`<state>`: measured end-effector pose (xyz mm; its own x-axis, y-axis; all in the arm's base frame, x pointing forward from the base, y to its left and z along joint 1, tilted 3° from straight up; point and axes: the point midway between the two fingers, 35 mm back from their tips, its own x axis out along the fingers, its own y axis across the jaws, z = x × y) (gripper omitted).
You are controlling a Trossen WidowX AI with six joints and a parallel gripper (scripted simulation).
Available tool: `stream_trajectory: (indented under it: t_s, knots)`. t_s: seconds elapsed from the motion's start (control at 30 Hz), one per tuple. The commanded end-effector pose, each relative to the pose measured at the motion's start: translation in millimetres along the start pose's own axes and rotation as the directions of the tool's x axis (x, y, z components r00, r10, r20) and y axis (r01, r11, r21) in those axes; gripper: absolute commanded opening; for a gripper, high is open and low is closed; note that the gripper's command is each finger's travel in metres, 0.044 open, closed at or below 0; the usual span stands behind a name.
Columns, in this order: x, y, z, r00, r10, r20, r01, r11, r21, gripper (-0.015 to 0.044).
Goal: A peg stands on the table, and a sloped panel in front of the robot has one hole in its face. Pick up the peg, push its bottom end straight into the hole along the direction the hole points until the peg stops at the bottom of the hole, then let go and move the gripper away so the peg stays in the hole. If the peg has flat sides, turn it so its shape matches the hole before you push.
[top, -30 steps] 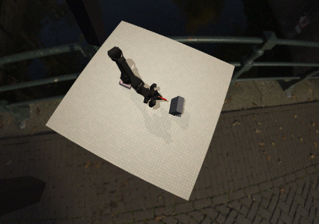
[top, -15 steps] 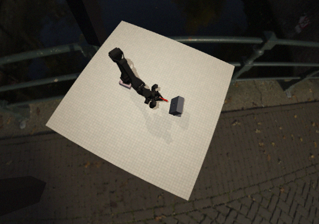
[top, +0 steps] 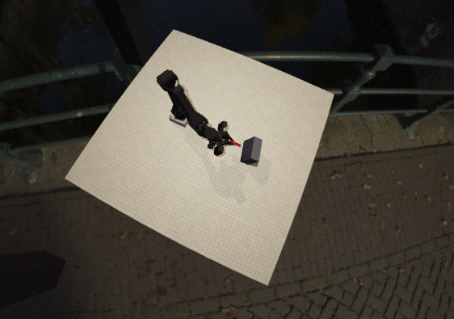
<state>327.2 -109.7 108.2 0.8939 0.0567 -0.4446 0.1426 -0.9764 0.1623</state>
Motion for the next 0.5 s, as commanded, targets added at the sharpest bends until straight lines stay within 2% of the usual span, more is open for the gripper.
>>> stream_trajectory:
  t_s: [0.0,0.47]
  knots:
    - [4.6,1.1,1.2,1.0,0.006,-0.004,-0.006,1.0,0.026,0.0]
    - [13.9,2.9,2.1,1.0,0.017,-0.022,-0.016,0.997,0.076,0.0]
